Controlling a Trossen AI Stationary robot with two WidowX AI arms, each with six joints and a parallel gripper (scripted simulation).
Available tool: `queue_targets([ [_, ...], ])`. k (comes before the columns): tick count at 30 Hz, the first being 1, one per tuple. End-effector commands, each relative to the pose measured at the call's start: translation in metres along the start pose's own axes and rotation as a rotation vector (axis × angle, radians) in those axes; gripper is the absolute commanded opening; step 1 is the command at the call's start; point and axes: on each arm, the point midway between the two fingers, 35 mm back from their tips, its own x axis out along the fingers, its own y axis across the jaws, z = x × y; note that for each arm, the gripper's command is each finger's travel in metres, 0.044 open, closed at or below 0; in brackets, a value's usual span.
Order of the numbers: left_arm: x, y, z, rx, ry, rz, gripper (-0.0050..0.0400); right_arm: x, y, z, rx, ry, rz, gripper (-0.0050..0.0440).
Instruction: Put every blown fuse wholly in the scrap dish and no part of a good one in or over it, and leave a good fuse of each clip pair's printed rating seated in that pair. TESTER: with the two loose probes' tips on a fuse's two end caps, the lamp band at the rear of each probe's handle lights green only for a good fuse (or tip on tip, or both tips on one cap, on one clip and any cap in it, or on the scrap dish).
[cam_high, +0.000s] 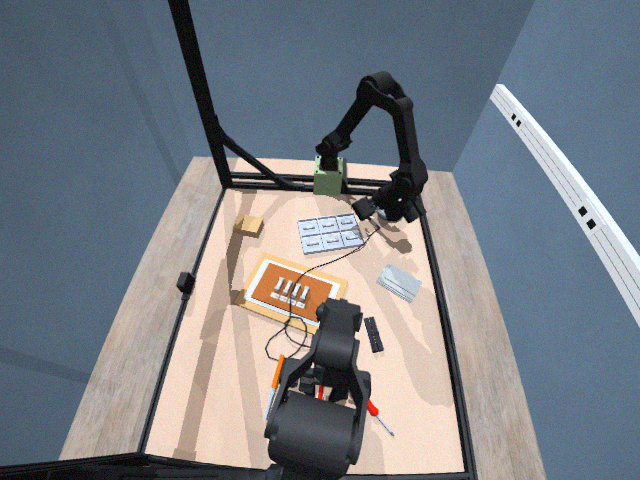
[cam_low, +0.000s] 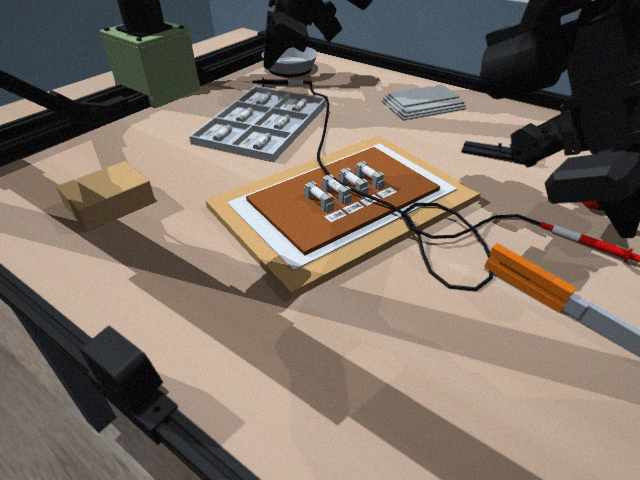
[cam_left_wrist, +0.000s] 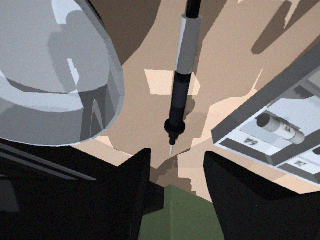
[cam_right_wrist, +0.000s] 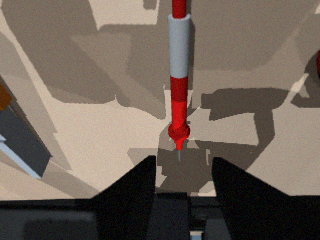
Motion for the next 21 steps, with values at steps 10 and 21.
queue_targets([
  [10, 0.011, 0.0, 0.005, 0.001, 0.002, 0.004, 0.0154, 0.008, 0.0, 0.005, -0.006, -0.006, -0.004, 0.0154],
  [21, 0.018, 0.0, 0.01, 0.001, -0.001, 0.004, 0.0154, 0.015, 0.0, 0.011, -0.006, -0.011, -0.004, 0.0154],
])
